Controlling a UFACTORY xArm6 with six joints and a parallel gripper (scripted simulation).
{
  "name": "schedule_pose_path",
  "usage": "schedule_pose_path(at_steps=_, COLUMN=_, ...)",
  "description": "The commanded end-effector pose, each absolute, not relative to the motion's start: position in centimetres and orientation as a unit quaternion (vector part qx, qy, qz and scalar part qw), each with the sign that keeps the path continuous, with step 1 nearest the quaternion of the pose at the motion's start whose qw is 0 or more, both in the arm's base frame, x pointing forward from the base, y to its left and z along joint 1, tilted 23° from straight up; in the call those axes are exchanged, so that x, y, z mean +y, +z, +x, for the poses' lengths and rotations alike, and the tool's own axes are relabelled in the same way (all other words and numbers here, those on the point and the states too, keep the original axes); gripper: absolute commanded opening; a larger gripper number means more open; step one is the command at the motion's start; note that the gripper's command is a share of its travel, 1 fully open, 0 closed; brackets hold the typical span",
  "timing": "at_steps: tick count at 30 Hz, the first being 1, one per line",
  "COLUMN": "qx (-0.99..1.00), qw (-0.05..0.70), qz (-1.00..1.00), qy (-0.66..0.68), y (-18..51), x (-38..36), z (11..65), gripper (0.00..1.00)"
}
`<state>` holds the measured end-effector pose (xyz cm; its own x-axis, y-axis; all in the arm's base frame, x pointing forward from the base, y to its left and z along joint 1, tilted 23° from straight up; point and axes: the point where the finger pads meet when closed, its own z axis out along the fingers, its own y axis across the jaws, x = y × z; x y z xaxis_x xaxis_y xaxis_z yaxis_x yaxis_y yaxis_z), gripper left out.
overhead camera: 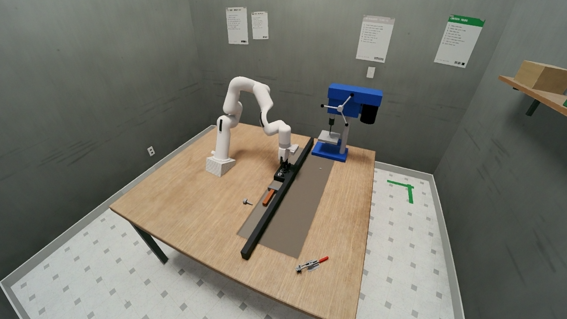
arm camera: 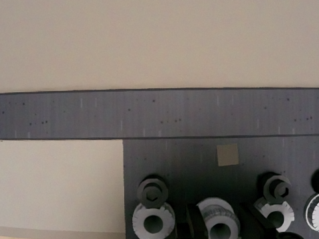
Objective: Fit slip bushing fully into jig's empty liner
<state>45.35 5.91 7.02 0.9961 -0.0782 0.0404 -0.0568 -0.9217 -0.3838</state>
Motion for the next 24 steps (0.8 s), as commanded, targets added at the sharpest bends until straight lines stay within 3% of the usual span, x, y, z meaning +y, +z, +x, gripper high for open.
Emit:
schedule_pose_path(at_steps=1, qx=0.034, qw=0.195, qz=-0.98, qy=-0.029, y=7.15, x=5.87, z=45.48, gripper=0.26)
schedule_pose_path(at_steps=24, qx=0.034, qw=0.195, qz=-0.98, qy=-0.029, y=6.69, x=6.06, z=45.52, gripper=0.26)
